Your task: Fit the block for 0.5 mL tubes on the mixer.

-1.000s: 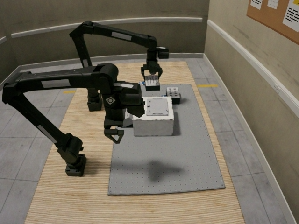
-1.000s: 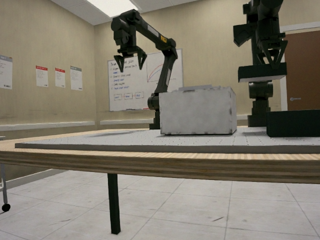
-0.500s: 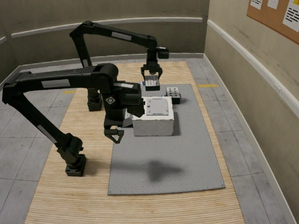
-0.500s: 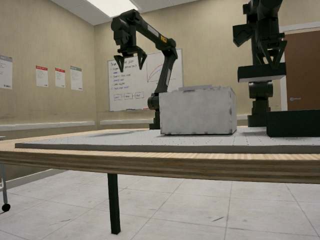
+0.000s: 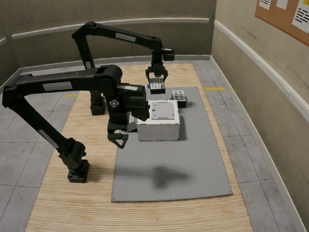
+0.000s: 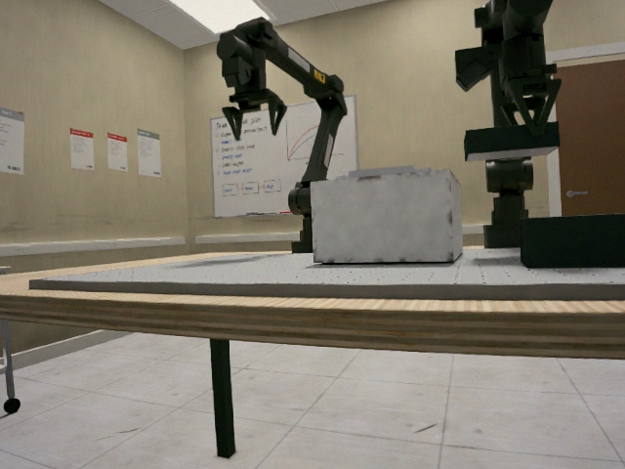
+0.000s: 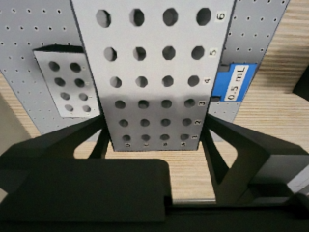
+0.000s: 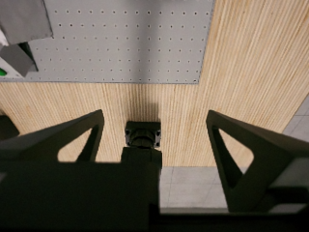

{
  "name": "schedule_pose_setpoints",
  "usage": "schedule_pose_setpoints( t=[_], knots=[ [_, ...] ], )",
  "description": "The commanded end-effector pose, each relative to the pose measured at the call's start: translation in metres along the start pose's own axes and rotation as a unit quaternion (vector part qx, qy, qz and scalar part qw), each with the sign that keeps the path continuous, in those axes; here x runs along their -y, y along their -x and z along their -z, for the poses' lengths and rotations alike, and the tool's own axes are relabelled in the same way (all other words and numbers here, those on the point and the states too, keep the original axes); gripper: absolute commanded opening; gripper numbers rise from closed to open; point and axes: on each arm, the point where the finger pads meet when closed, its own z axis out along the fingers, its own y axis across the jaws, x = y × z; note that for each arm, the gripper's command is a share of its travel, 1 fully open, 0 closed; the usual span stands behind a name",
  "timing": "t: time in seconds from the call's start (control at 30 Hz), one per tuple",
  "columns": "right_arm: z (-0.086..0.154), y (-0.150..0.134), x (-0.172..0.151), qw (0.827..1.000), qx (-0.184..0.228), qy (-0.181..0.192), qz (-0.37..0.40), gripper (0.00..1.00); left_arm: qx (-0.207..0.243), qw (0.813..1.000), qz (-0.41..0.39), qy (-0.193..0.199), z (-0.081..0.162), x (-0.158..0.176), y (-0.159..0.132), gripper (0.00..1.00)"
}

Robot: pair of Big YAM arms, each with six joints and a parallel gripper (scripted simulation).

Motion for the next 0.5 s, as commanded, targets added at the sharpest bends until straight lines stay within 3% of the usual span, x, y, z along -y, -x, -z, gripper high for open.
schedule_pose_setpoints(
  t=[0.0, 0.47],
  knots=[
    [0.025, 0.008, 0.004, 1.0, 0.029, -0.004, 0.0, 1.0, 0.005, 0.997, -0.003, 0.076, 0.056, -0.039, 0.007, 0.0],
    [0.006, -0.002, 0.002, 1.0, 0.005, 0.0, 0.0, 1.0, 0.005, 0.997, -0.002, 0.075, 0.056, -0.039, 0.007, 0.0]
  ],
)
